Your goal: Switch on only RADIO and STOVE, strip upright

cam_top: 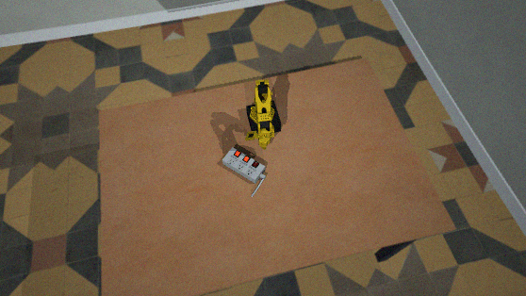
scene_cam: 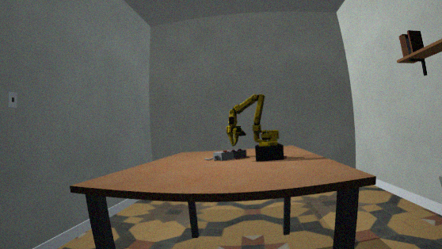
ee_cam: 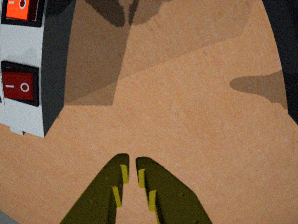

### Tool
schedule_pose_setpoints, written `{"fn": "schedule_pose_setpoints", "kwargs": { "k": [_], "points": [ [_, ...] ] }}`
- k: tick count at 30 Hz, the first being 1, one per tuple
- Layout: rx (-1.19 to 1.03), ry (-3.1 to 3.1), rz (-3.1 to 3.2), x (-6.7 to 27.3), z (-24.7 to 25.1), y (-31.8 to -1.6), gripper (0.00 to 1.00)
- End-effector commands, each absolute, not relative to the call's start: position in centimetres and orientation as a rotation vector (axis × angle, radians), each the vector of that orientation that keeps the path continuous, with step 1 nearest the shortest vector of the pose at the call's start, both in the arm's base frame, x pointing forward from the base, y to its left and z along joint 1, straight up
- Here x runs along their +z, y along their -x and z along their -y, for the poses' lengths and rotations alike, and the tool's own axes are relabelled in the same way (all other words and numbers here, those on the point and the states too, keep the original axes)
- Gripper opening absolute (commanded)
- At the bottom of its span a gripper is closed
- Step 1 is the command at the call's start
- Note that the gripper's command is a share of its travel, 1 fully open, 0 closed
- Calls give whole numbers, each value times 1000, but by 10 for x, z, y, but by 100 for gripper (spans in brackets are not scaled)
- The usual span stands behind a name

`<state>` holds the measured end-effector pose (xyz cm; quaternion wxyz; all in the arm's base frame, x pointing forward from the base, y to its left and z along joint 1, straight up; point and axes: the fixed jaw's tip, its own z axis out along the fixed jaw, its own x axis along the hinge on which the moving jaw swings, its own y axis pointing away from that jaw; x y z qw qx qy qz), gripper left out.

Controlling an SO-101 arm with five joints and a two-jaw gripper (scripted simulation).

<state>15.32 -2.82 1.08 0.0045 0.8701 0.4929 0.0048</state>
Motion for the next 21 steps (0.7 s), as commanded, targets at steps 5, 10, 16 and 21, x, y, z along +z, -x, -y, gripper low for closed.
{"fn": "schedule_pose_setpoints", "kwargs": {
  "k": [5,10,16,21],
  "points": [
    [-1,-2713,-1585,9,24,-148,0],
    [-1,-2707,-1595,8,23,-146,0],
    [-1,-2706,-1596,8,23,-146,0],
    [-1,-2706,-1596,8,23,-147,0]
  ]
}}
